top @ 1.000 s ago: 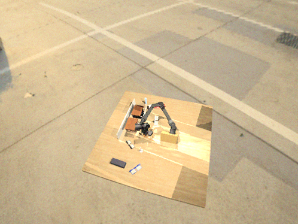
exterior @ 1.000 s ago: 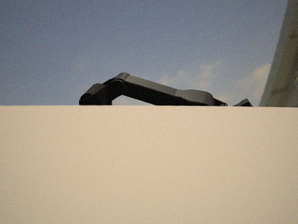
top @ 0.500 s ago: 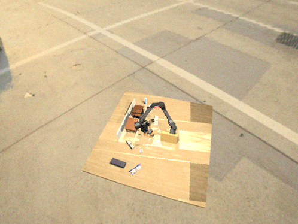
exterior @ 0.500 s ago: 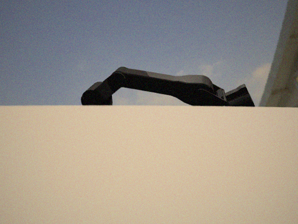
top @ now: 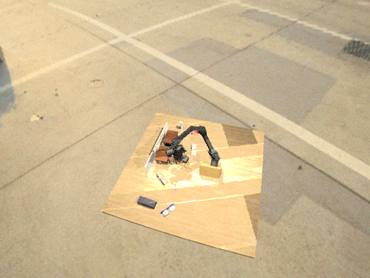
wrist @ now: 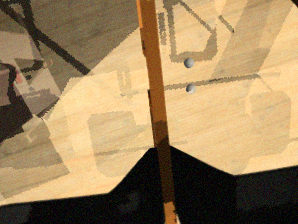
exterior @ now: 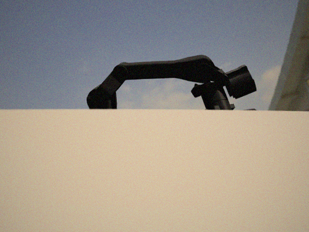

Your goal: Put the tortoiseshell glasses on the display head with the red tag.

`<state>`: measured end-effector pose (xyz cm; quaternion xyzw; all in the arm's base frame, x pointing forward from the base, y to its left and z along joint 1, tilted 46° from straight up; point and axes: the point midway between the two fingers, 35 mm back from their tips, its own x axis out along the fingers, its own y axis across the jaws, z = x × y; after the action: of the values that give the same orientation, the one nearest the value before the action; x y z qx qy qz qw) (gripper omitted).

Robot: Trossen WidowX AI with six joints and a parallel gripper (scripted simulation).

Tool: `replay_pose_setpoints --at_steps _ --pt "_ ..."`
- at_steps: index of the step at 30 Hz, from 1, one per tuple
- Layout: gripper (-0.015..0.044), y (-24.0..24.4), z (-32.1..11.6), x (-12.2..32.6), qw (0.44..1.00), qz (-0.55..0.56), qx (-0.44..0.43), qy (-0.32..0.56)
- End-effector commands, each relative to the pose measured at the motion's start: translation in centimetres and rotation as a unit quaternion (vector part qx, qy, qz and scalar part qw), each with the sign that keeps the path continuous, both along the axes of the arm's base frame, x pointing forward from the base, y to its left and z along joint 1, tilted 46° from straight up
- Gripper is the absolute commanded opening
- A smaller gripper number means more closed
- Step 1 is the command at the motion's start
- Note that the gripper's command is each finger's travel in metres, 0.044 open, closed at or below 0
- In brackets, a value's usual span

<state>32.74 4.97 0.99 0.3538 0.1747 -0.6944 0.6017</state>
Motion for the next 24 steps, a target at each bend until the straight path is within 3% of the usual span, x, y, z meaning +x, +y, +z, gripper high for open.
replay_pose_setpoints --at_steps 1,12,24 --pt "0.0000 0.9 -0.7 0.2 0.999 0.023 0.003 0.025" --pt "0.0000 6.0 -4.4 0.8 0.976 0.156 0.015 0.154" --pt "0.0000 11.3 -9.1 0.1 0.910 0.294 0.023 0.290"
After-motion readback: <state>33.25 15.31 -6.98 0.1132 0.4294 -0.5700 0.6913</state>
